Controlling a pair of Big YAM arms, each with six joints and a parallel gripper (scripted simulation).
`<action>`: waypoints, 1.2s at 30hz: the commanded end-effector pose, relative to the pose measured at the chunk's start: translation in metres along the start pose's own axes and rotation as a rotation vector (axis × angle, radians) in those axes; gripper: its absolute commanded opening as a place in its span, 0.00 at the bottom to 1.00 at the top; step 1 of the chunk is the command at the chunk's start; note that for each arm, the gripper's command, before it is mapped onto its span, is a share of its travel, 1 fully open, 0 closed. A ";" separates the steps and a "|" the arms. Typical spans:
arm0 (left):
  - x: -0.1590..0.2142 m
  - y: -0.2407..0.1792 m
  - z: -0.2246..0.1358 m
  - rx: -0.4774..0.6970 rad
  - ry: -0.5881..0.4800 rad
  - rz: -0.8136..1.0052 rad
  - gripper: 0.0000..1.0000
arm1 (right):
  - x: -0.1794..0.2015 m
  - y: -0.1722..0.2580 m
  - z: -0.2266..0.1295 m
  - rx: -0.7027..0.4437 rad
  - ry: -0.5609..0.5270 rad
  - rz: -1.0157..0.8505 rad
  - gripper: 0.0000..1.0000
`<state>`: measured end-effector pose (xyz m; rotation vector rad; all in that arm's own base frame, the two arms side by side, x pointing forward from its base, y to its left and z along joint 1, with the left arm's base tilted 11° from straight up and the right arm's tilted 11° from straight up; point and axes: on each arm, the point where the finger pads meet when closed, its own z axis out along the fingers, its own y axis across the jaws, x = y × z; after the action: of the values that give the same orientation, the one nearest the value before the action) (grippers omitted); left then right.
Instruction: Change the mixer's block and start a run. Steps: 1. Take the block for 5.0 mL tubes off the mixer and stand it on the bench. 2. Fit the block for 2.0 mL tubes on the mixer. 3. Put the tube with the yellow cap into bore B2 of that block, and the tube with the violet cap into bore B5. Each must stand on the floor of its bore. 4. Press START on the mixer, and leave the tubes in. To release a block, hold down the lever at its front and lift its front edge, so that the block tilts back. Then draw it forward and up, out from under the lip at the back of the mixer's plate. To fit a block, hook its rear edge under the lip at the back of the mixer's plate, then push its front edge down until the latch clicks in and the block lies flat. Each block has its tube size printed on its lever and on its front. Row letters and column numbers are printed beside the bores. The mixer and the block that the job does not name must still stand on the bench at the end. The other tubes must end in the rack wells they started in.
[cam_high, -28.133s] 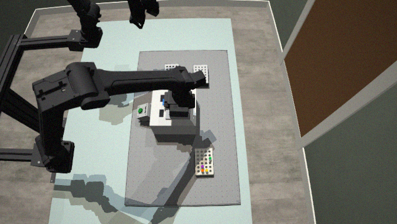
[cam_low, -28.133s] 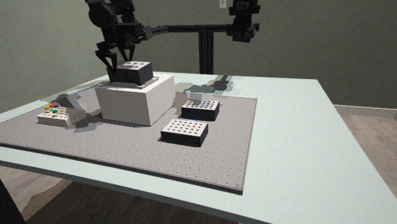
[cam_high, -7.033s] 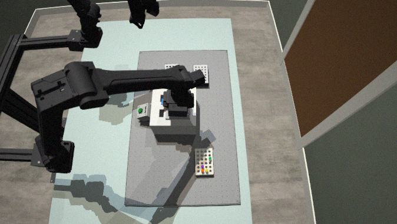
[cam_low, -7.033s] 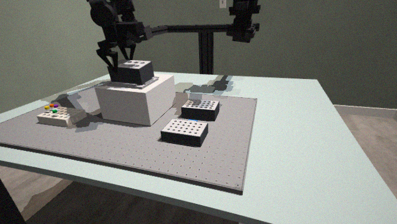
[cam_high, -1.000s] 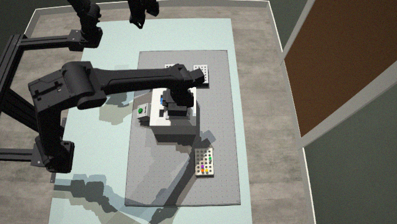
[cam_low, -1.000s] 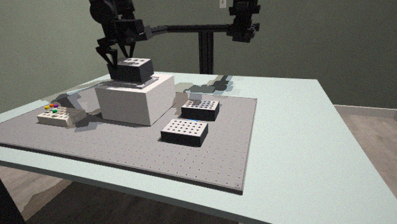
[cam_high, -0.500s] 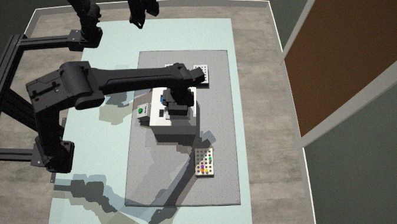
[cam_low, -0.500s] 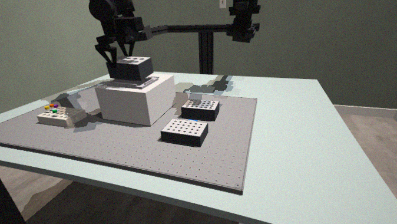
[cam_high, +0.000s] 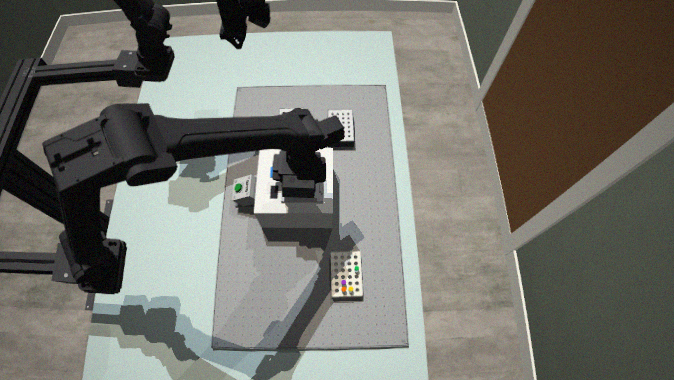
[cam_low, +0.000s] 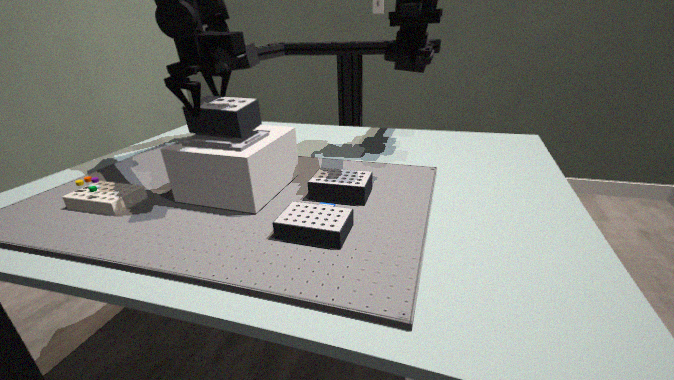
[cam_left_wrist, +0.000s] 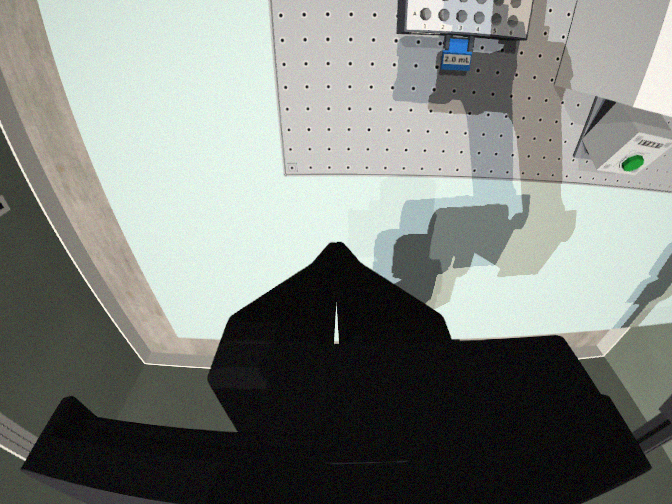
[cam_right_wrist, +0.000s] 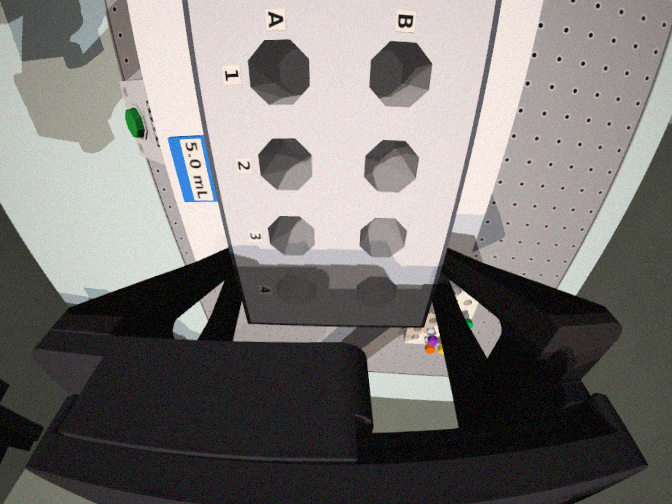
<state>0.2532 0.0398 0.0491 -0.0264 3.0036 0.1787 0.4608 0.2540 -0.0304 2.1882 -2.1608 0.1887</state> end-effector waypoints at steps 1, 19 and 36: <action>-0.013 -0.001 -0.007 0.000 -0.022 0.025 0.00 | -0.024 -0.028 -0.063 0.121 -0.089 -0.003 0.00; -0.013 -0.002 -0.007 0.001 -0.024 0.026 0.00 | -0.027 -0.036 -0.082 0.133 -0.098 0.000 0.00; -0.013 -0.002 -0.007 0.001 -0.025 0.027 0.00 | -0.030 -0.031 -0.071 0.129 -0.086 0.002 0.00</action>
<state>0.2532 0.0398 0.0491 -0.0264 3.0036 0.1787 0.4644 0.2588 -0.0226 2.1995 -2.1718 0.2013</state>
